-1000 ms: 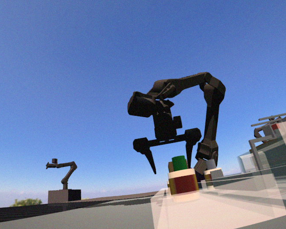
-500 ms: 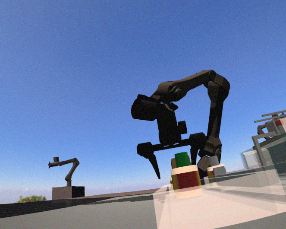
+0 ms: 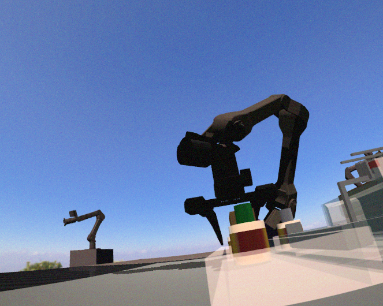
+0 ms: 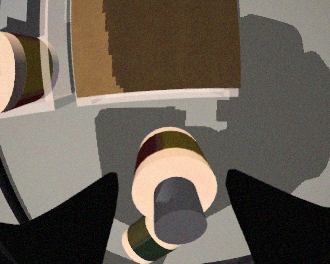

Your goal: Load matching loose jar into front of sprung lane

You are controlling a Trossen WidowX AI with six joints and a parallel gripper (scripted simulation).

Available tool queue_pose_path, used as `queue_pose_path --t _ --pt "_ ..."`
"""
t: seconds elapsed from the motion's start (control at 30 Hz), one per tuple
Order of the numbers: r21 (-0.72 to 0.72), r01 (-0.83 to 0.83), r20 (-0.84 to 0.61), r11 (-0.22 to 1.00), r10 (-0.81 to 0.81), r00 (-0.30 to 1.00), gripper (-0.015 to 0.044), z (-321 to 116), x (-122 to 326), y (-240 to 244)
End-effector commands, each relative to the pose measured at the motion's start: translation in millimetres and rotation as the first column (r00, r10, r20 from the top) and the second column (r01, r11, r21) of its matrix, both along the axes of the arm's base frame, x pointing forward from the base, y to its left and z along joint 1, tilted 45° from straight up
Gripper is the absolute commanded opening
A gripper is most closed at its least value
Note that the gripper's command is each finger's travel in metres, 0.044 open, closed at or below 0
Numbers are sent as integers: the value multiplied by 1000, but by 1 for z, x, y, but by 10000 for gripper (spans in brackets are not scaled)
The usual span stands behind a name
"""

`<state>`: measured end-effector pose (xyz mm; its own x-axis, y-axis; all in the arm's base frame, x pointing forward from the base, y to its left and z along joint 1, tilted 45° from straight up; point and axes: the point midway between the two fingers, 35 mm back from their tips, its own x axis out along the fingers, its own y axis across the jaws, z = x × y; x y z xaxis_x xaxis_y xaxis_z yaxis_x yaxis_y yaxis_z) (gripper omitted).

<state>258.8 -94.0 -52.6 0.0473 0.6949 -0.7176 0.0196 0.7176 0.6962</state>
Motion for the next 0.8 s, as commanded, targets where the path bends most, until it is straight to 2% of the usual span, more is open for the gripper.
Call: queue_pose_path --t 0.0,0.03,0.23,0.4,0.77 --pt "4 8 -1 1000 -8 1000 204 0 1 1" --pt "4 8 -1 1000 -8 1000 177 0 1 1" --pt "4 8 -1 1000 -8 1000 138 0 1 1" --pt "-9 33 -28 999 -33 999 6 6 0 -11" --pt "-11 33 -30 999 -34 999 0 40 5 -49"
